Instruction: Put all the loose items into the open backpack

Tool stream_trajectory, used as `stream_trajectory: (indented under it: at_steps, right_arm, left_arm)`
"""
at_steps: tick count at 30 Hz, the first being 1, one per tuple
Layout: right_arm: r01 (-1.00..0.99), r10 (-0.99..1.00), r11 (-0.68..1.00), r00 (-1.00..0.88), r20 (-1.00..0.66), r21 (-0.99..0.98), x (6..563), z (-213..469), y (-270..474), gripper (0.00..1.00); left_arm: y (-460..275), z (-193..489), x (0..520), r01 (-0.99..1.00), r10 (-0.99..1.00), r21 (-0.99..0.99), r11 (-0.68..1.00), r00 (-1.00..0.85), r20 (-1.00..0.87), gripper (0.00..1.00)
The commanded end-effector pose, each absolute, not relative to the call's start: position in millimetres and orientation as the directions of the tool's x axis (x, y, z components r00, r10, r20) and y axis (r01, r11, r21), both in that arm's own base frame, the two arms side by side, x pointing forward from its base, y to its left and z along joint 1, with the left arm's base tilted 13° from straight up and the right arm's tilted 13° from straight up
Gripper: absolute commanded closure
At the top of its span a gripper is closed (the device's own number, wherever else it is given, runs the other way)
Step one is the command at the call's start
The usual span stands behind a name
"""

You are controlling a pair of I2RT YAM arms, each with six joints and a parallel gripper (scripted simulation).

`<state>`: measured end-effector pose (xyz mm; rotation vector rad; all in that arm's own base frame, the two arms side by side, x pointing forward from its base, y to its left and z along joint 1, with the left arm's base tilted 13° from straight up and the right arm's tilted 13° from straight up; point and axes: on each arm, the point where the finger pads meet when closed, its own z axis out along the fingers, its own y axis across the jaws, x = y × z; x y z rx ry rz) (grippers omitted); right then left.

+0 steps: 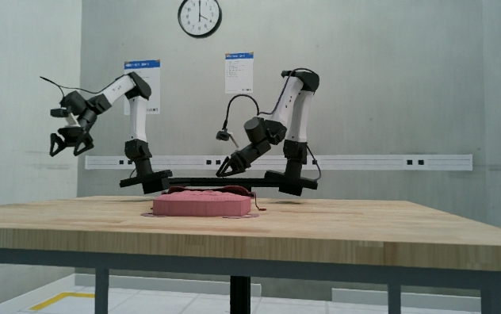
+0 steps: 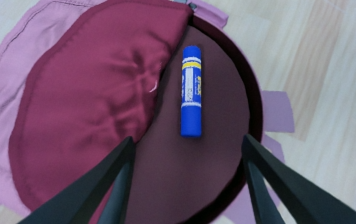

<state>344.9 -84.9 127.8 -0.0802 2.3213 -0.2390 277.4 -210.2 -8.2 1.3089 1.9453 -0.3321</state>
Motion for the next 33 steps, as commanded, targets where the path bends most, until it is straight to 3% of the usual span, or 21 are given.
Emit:
stream_trajectory:
  at_steps: [1, 21, 22, 33]
  right_arm:
    - [0.014, -0.144, 0.979, -0.668, -0.730, -0.205, 352.9, 140.4, -86.2, 0.10]
    - [0.014, -0.144, 0.979, -0.668, -0.730, -0.205, 352.9, 140.4, -86.2, 0.10]
    - [0.014, -0.144, 0.979, -0.668, -0.730, -0.205, 352.9, 140.4, -86.2, 0.10]
    - [0.014, -0.144, 0.979, -0.668, -0.730, -0.205, 352.9, 140.4, -86.2, 0.10]
  left_arm:
    - [-201.0, -1.4, 267.0, 0.887, 0.694, 0.180, 0.425, -0.191, -0.695, 0.23]
    - [-177.0, 24.2, 245.2, 0.889, 0.696, 0.177, 0.421, -0.192, -0.691, 0.23]
    - [-170.0, 25.6, 244.7, 0.888, 0.695, 0.177, 0.424, -0.194, -0.693, 0.10]
    - [-114.2, 51.5, 247.7, 0.876, 0.683, 0.211, 0.433, -0.166, -0.711, 0.10]
